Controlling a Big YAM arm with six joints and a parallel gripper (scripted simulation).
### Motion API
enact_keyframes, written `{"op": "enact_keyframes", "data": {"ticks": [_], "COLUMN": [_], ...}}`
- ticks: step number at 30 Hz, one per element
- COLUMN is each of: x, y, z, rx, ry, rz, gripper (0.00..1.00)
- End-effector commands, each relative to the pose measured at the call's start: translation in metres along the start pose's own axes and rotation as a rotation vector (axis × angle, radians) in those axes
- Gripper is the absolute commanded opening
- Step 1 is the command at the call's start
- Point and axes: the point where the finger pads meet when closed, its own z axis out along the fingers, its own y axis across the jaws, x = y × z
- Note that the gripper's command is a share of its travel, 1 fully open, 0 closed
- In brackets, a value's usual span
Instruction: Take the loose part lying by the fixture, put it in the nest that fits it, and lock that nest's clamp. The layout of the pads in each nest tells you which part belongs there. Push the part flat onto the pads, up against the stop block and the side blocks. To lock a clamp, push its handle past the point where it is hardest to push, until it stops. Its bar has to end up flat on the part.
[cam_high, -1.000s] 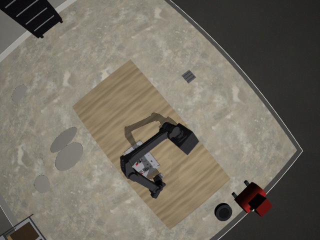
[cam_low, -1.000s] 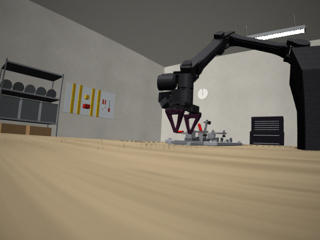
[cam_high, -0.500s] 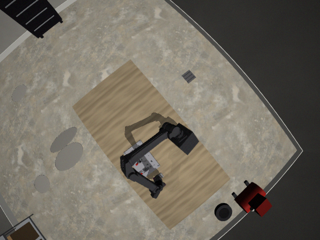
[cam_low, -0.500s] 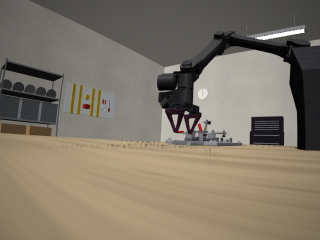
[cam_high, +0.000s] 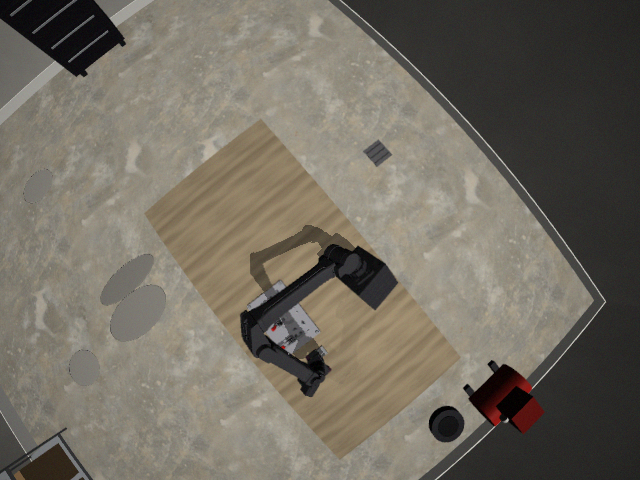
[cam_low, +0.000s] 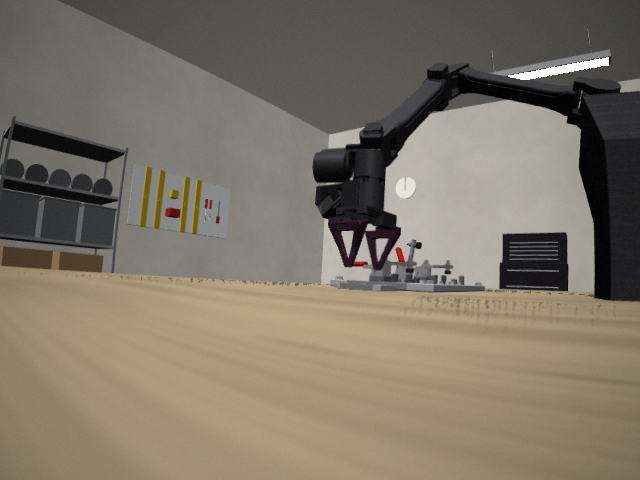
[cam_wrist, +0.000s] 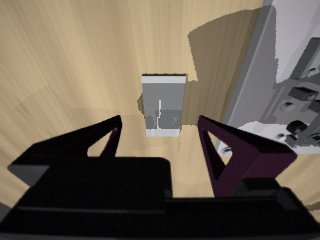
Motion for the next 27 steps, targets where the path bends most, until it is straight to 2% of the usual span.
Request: {"op": "enact_keyframes", "data": {"ticks": [1,14,27], "x": [0.003,0.004,0.007], "y": [-0.003,-0.005,-0.006], "z": [0.025,0.046,0.048], "rx": [0.007,0.007,0.009], "ry": [0.018,0.019,0.023], "rz": [0.006,0.005,0.002], "gripper": [0.92,0.92,0.92]}}
